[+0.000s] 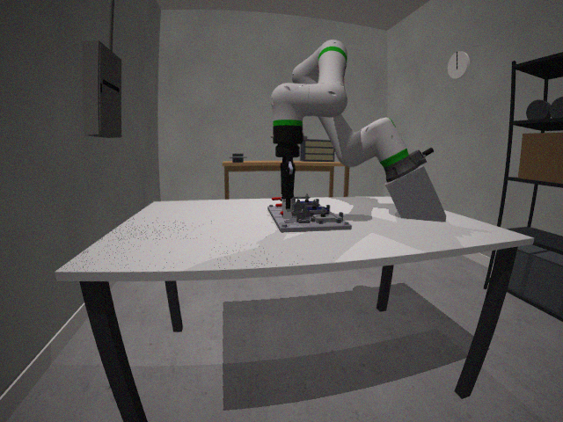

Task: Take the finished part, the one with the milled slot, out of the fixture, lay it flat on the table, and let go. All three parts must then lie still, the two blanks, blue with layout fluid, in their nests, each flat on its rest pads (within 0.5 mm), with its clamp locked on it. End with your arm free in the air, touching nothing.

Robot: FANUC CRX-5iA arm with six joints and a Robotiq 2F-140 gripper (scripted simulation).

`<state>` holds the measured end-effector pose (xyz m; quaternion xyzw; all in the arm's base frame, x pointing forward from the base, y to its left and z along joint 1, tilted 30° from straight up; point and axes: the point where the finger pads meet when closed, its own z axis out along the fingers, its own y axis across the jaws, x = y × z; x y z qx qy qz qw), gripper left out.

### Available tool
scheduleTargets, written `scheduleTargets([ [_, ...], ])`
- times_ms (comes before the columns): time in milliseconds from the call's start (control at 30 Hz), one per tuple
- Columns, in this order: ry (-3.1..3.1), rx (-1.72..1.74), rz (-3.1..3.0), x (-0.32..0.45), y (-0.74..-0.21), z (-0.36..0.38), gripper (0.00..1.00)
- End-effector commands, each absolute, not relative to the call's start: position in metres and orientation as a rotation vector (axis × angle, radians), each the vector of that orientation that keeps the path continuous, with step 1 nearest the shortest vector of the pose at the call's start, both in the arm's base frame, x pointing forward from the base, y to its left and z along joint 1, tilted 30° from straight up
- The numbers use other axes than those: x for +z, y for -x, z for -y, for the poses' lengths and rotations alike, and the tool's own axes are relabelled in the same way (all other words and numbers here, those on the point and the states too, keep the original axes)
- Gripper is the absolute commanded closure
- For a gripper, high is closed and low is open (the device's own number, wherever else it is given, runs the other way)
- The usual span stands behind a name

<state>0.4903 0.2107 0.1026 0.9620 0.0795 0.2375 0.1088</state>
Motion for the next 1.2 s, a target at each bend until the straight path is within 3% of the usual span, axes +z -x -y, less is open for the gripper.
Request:
scheduleTargets([
  [0,-2.829,0.699,-0.234,0.103,-0.490,-0.211,0.89],
  [1167,-2.829,0.699,-0.234,0.111,-0.478,-0.212,0.89],
])
